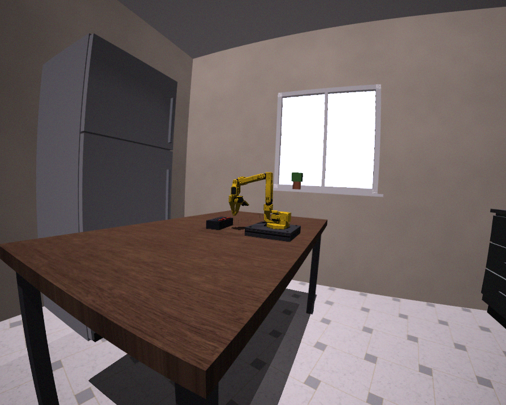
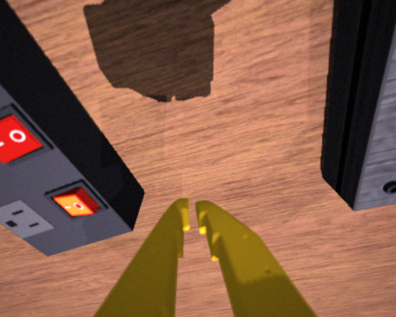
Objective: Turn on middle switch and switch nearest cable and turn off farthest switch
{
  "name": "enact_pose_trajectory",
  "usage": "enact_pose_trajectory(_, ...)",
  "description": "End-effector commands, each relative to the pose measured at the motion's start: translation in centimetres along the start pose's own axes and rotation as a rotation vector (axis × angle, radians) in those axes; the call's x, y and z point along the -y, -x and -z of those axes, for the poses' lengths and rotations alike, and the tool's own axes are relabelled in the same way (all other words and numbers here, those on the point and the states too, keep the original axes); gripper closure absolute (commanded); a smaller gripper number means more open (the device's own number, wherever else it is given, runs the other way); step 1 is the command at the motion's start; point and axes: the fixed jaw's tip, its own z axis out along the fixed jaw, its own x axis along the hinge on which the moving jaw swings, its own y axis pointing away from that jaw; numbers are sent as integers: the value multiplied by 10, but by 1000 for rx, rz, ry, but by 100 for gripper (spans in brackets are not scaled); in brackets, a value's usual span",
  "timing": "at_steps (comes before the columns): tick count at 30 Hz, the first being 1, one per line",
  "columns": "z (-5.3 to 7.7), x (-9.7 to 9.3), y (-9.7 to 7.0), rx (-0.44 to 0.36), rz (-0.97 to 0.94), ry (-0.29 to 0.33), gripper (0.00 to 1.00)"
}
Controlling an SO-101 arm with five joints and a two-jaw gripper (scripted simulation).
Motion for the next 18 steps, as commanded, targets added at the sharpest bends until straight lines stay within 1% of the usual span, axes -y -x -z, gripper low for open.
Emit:
enact_pose_trajectory(1,1,-2,-3,-1,17,0,100)
enact_pose_trajectory(5,2,-13,-7,-1,16,0,100)
enact_pose_trajectory(11,1,-36,-16,-1,13,0,100)
enact_pose_trajectory(13,1,-36,-16,-1,13,0,100)
enact_pose_trajectory(18,-3,-53,-22,-1,10,0,100)
